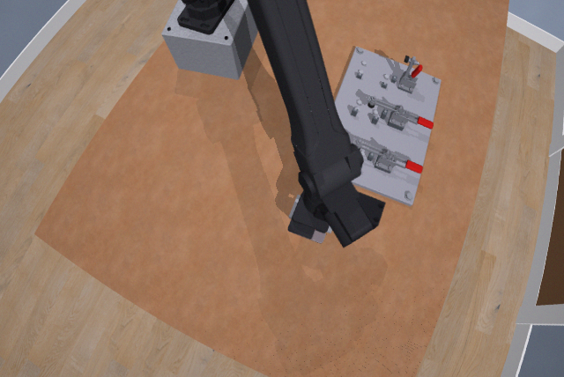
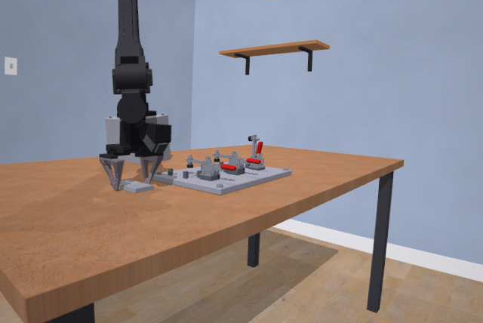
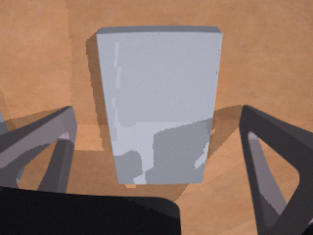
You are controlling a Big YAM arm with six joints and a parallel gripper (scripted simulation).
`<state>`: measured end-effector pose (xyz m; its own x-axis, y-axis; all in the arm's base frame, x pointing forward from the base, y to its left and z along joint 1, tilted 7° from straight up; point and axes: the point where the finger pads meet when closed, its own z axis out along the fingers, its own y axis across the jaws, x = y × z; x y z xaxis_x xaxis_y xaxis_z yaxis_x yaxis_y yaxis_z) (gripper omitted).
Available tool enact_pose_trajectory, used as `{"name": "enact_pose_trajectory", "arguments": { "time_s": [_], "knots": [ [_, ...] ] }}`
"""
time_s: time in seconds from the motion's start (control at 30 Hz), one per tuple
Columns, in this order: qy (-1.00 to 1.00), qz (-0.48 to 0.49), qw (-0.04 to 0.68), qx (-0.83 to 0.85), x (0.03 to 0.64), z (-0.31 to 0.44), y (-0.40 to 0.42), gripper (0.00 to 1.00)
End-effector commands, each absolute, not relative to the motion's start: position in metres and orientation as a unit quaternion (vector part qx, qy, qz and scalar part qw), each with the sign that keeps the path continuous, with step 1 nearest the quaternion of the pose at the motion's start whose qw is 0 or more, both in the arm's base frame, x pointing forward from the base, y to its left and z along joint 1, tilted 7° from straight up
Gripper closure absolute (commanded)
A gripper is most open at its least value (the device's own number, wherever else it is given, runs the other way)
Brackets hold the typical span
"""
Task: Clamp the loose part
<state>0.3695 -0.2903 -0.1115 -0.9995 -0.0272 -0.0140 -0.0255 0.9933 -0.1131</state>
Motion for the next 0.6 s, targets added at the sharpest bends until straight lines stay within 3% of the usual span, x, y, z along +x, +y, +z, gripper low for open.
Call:
{"name": "enact_pose_trajectory", "arguments": {
  "time_s": [0.0,0.57],
  "knots": [
    [0.998,-0.06,0.014,-0.011,0.3721,-0.1116,-0.2986,0.08],
    [0.998,-0.061,0.014,-0.011,0.3725,-0.1099,-0.2988,0.08]
  ]
}}
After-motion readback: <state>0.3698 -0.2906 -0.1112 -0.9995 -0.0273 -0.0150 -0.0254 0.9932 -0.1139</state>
